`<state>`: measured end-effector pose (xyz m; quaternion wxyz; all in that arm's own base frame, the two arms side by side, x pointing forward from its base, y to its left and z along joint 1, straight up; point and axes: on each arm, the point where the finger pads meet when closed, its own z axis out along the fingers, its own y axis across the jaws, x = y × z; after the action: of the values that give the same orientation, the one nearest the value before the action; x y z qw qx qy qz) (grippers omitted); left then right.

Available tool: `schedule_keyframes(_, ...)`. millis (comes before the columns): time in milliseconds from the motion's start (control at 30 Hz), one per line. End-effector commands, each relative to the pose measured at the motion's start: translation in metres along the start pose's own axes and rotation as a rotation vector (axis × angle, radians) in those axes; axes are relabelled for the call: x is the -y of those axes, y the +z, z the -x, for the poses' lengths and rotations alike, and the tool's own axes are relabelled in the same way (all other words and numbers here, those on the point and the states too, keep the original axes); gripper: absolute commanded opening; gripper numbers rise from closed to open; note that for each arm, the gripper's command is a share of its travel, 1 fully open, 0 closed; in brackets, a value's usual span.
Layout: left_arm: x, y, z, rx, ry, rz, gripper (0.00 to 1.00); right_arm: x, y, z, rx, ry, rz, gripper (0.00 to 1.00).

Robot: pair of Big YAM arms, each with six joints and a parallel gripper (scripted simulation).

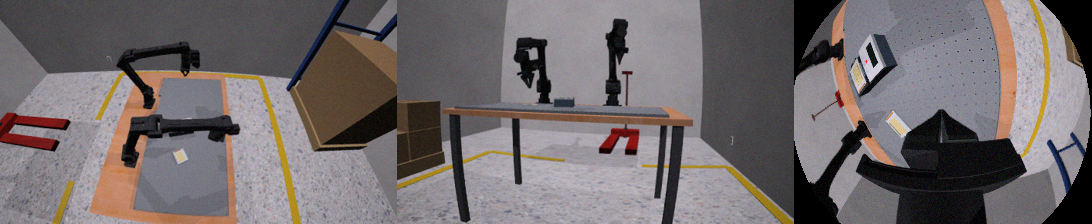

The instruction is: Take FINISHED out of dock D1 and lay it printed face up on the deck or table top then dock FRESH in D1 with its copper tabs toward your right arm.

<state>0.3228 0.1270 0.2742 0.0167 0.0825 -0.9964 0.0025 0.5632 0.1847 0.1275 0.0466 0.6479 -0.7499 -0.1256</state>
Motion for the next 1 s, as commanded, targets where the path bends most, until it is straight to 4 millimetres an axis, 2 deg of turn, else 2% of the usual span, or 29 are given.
schedule_keyframes(0, -0.002, -0.019, 0.011, 0.034, 0.016, 0.002, 0.0, -0.004, -0.016, -0.009, 0.008, 0.087, -0.032, 0.0)
schedule_keyframes(300, -0.002, -0.019, 0.011, 0.034, 0.016, 0.002, 0.0, -0.02, -0.043, -0.042, 0.012, 0.31, -0.077, 0.0)
schedule_keyframes(367, -0.002, -0.019, 0.011, 0.034, 0.016, 0.002, 0.0, -0.02, -0.043, -0.042, 0.012, 0.31, -0.077, 0.0)
schedule_keyframes(500, -0.002, -0.019, 0.011, 0.034, 0.016, 0.002, 0.0, -0.028, -0.053, -0.057, 0.017, 0.436, -0.102, 0.0)
schedule_keyframes(633, -0.002, -0.019, 0.011, 0.034, 0.016, 0.002, 0.0, -0.036, -0.064, -0.071, 0.017, 0.436, -0.102, 0.0)
schedule_keyframes(733, -0.002, -0.019, 0.011, 0.034, 0.016, 0.002, 0.0, -0.044, -0.071, -0.082, 0.021, 0.534, -0.121, 0.0)
schedule_keyframes(867, -0.002, -0.019, 0.011, 0.034, 0.016, 0.002, 0.0, -0.053, -0.081, -0.097, 0.022, 0.549, -0.124, 0.0)
schedule_keyframes(967, -0.002, -0.019, 0.011, 0.034, 0.016, 0.002, 0.0, -0.056, -0.084, -0.101, 0.024, 0.581, -0.13, 0.0)
